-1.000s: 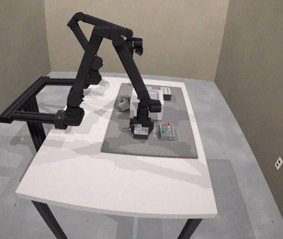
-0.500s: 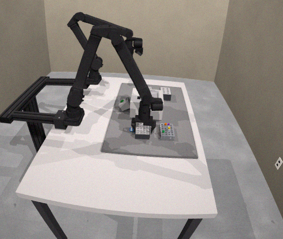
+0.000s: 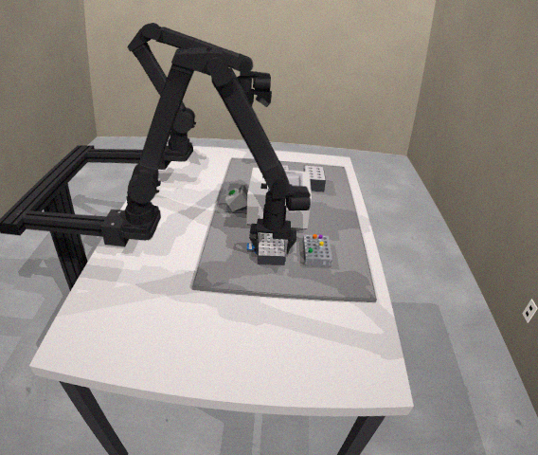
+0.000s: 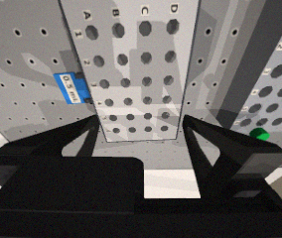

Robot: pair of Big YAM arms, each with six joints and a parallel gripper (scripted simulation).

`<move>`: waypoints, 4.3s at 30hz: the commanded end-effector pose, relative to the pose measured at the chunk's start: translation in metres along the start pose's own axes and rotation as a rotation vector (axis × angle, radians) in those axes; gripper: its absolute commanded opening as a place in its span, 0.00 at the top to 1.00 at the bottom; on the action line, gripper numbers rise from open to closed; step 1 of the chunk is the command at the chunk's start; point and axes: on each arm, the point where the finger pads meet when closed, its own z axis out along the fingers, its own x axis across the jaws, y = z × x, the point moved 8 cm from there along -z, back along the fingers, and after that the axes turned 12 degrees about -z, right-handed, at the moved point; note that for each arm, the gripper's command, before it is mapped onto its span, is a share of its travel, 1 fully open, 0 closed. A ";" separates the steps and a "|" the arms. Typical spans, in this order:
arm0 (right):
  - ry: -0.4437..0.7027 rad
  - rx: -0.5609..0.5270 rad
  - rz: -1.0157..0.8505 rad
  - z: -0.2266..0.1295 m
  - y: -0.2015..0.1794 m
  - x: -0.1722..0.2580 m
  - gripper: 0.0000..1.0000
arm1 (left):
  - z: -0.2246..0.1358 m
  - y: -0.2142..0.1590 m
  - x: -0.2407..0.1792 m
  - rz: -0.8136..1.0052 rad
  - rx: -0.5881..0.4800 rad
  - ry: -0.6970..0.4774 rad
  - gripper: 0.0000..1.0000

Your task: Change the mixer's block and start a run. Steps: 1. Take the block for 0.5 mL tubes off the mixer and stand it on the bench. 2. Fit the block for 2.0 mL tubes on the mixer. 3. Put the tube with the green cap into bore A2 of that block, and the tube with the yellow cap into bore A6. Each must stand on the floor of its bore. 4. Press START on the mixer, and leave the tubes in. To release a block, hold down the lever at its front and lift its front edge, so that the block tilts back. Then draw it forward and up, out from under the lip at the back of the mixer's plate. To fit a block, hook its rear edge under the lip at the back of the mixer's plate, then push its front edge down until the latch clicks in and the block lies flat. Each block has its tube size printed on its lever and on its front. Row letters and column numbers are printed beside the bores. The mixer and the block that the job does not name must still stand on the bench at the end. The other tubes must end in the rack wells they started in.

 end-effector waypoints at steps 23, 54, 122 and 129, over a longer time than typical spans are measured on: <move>0.040 0.000 0.003 0.006 0.006 0.018 0.00 | -0.027 0.022 -0.003 0.006 -0.079 -0.011 1.00; -0.002 0.002 0.011 -0.027 0.004 -0.002 0.00 | -0.003 0.004 -0.001 0.007 -0.017 -0.004 1.00; -0.019 0.001 0.019 -0.109 -0.005 0.001 0.00 | -0.002 0.004 -0.001 0.006 -0.018 -0.002 1.00; -0.011 0.001 0.018 -0.118 -0.005 0.001 0.00 | -0.004 0.006 -0.001 0.006 -0.023 -0.002 1.00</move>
